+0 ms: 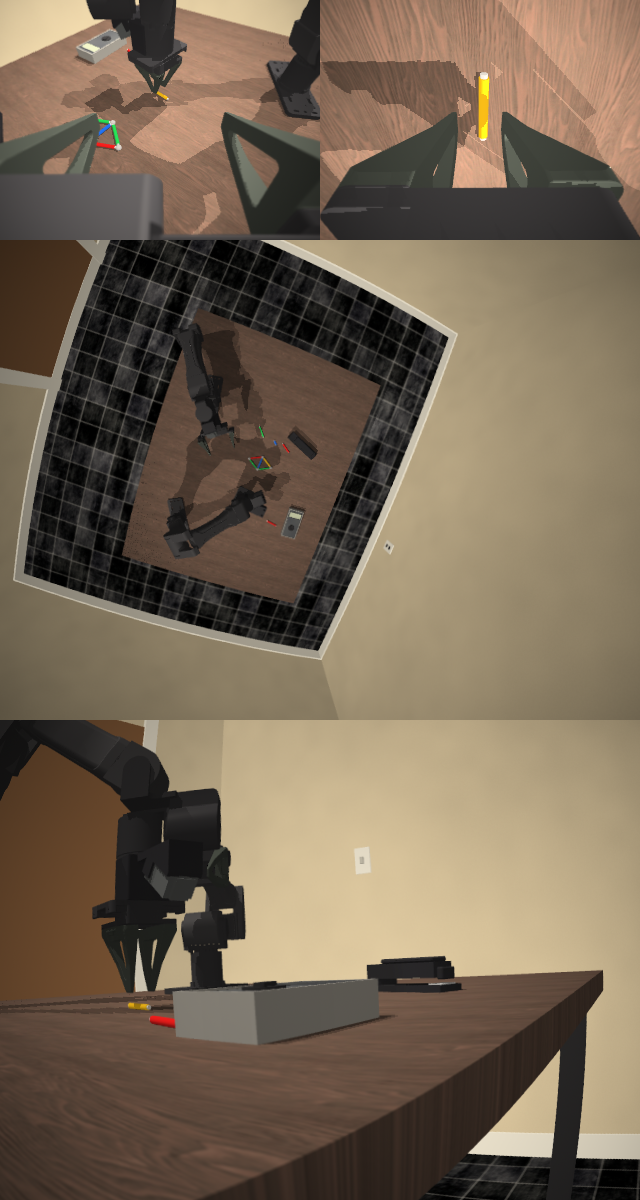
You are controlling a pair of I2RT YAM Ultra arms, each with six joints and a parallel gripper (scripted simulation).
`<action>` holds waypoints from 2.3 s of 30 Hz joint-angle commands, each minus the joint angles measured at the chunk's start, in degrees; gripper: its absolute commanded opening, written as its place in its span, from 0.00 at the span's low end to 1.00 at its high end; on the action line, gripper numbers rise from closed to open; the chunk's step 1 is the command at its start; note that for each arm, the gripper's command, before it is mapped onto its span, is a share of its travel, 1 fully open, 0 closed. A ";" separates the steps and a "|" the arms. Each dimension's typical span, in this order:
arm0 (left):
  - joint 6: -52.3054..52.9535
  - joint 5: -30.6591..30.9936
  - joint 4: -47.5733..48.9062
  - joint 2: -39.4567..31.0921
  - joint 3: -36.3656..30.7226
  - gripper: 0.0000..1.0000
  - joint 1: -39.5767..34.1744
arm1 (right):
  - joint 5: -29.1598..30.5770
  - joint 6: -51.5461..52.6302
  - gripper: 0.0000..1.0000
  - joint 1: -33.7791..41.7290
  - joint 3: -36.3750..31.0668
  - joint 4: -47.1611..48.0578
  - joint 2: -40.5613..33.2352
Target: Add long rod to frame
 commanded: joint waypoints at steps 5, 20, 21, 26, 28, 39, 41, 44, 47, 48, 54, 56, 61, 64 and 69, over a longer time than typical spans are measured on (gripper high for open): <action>-0.10 -0.37 -0.41 -0.80 -0.68 1.00 -0.23 | 0.06 0.05 0.29 -0.15 -2.47 1.85 -1.01; -0.10 -0.37 -0.41 -0.80 -0.68 1.00 -0.23 | 0.06 0.05 0.29 -0.05 -3.38 3.75 0.04; -0.10 -0.37 -0.41 -0.80 -0.68 1.00 -0.23 | 0.06 0.05 0.29 -0.05 -3.38 3.75 0.04; -0.10 -0.37 -0.41 -0.80 -0.68 1.00 -0.23 | 0.06 0.15 0.29 -0.04 -4.15 4.67 0.64; -0.10 -0.37 -0.41 -0.80 -0.68 1.00 -0.23 | 0.06 0.16 0.29 -0.04 -4.27 4.89 0.73; -0.10 -0.37 -0.41 -0.80 -0.68 1.00 -0.23 | 0.06 0.20 0.29 -0.02 -4.50 4.85 0.91; -0.10 -0.37 -0.41 -0.80 -0.68 1.00 -0.23 | 0.06 0.20 0.29 -0.02 -4.50 4.85 0.91; -0.10 -0.37 -0.41 -0.80 -0.68 1.00 -0.23 | 0.06 0.34 0.21 0.07 -1.60 2.67 1.31; -0.10 -0.37 -0.41 -0.80 -0.68 1.00 -0.23 | 0.06 0.35 0.16 0.09 -1.30 2.44 1.38; -0.10 -0.37 -0.41 -0.80 -0.68 1.00 -0.23 | 0.06 0.35 0.16 0.09 -1.30 2.44 1.38; -0.10 -0.37 -0.41 -0.80 -0.68 1.00 -0.23 | 0.06 0.31 0.08 0.09 -1.28 2.65 1.13; -0.11 -0.37 -0.45 -0.85 -0.05 1.00 -0.23 | 0.06 0.31 0.08 0.09 -1.27 2.82 1.13; -0.11 -0.37 -0.45 -0.85 -0.05 1.00 -0.23 | 0.06 0.13 0.01 0.03 -1.89 3.11 0.88; -0.11 -0.37 -0.45 -0.85 -0.05 1.00 -0.23 | 0.06 0.13 0.00 0.03 -1.89 3.11 0.88; -0.11 -0.37 -0.45 -0.85 -0.05 1.00 -0.23 | 0.06 0.31 0.00 0.09 -1.20 2.16 0.50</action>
